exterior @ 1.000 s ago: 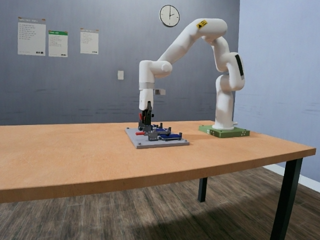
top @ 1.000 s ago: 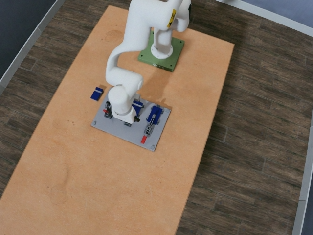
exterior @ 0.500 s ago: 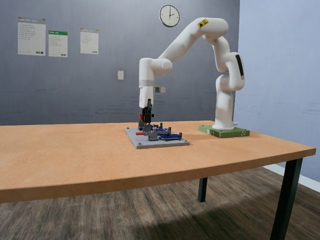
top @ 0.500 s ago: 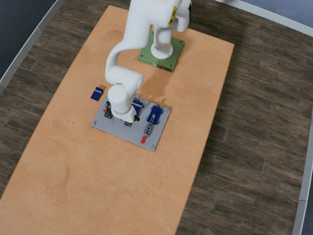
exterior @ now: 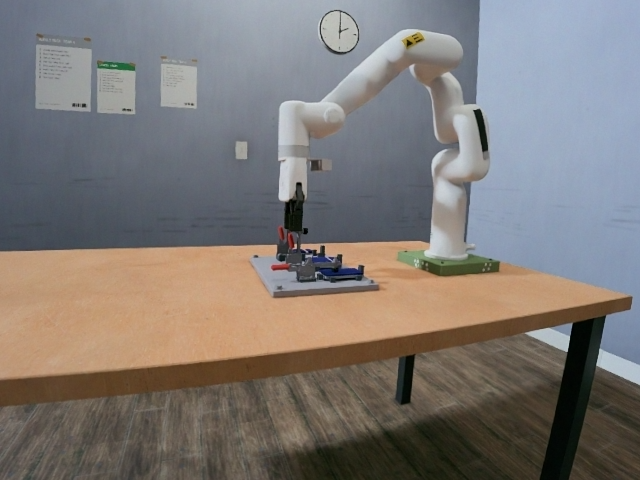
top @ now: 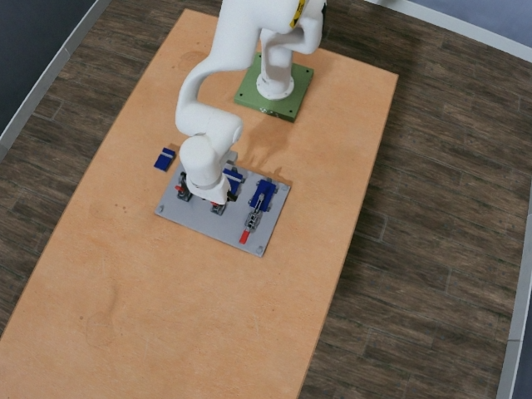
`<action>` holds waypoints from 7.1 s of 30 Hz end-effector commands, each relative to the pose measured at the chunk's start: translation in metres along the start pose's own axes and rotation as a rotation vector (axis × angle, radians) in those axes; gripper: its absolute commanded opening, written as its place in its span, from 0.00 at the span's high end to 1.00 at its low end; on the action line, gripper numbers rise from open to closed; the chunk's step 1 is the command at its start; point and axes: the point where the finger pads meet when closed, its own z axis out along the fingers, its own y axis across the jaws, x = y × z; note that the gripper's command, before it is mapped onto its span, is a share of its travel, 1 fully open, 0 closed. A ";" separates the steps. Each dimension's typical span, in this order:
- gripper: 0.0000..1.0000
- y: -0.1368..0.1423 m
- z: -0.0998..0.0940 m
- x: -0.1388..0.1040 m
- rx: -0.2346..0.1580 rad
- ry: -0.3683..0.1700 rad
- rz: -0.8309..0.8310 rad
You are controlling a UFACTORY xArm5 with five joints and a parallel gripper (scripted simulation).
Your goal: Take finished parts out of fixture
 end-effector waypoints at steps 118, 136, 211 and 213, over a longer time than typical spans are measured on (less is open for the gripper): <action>0.00 0.000 0.039 0.082 0.000 -0.004 0.000; 0.00 0.000 0.058 0.082 0.000 -0.004 0.000; 0.00 0.000 0.076 0.080 0.000 -0.004 0.000; 0.00 0.000 0.078 0.080 0.000 -0.004 0.000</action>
